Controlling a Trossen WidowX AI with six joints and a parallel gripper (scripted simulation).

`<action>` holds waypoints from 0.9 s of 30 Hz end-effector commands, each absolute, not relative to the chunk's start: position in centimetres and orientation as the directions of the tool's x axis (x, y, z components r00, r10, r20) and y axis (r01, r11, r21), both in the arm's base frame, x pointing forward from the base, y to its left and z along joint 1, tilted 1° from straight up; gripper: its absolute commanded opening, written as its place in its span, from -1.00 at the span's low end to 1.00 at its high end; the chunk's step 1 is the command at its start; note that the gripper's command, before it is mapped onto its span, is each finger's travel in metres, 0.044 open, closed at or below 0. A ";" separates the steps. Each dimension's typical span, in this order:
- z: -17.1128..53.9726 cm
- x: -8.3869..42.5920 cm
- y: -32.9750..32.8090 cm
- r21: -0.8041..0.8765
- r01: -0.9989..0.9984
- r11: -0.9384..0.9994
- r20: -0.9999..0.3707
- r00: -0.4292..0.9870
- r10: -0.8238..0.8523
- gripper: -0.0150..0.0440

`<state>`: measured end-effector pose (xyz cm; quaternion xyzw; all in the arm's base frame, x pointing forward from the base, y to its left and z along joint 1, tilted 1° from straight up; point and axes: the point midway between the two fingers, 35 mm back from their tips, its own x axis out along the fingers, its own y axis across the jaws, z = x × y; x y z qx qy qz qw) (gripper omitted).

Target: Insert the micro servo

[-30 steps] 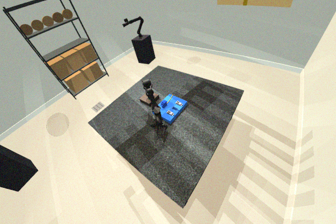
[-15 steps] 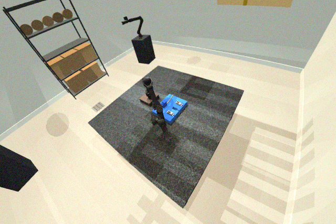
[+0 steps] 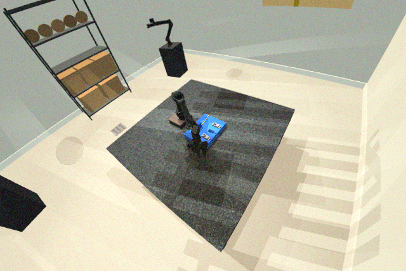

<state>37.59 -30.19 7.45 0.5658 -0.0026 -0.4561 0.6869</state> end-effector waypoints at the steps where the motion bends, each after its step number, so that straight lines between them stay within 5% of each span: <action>1: 7.5 37.9 -28.9 0.705 0.708 0.048 -0.549 0.587 -0.595 1.00; 14: 7.6 37.8 -25.2 0.440 0.824 0.356 -0.653 0.566 -0.503 1.00; 27: 7.9 36.8 -21.5 0.157 0.738 0.656 -0.746 0.524 -0.411 1.00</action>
